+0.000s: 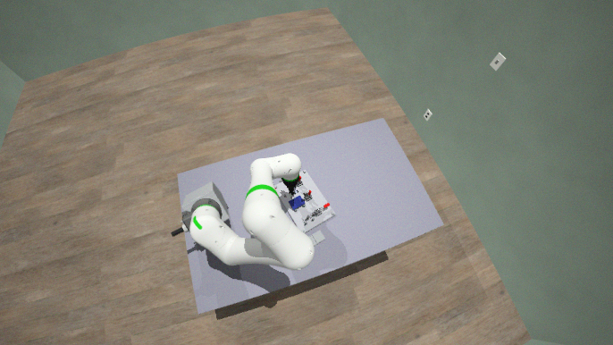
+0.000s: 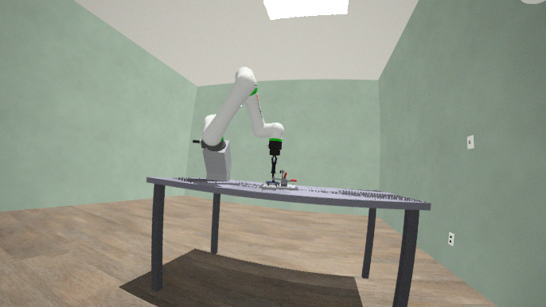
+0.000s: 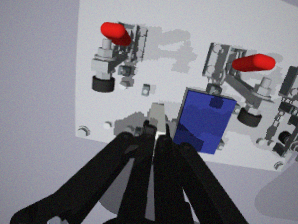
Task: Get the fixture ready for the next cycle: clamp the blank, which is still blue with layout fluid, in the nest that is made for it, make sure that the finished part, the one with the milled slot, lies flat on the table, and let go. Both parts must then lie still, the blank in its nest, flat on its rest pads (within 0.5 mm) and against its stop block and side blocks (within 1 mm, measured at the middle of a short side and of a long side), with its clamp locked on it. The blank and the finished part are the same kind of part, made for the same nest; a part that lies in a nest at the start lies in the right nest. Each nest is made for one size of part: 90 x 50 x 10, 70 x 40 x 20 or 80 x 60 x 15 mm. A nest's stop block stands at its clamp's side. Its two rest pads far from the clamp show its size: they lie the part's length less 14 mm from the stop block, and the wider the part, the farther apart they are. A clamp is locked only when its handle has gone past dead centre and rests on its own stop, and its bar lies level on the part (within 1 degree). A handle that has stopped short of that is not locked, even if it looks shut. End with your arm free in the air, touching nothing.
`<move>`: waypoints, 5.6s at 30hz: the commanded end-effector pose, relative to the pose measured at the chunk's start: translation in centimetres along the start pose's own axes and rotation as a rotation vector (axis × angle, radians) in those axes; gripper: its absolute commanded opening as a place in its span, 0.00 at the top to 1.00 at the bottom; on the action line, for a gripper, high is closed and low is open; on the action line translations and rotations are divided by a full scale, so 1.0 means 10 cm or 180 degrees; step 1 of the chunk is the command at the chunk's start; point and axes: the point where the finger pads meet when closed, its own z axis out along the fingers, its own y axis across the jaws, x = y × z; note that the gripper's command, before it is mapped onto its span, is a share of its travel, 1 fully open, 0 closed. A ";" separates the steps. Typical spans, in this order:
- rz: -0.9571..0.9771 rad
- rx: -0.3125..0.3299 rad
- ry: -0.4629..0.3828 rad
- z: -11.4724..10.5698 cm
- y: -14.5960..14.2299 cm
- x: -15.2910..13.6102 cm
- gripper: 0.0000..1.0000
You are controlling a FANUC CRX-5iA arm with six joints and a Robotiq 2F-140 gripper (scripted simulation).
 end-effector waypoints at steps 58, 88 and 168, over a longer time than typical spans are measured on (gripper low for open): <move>0.0000 0.0000 0.0001 0.05 0.08 0.00 1.00; 0.0000 0.0001 0.0001 0.05 0.13 0.00 1.00; 0.0000 0.0001 0.0001 0.05 0.11 0.00 1.00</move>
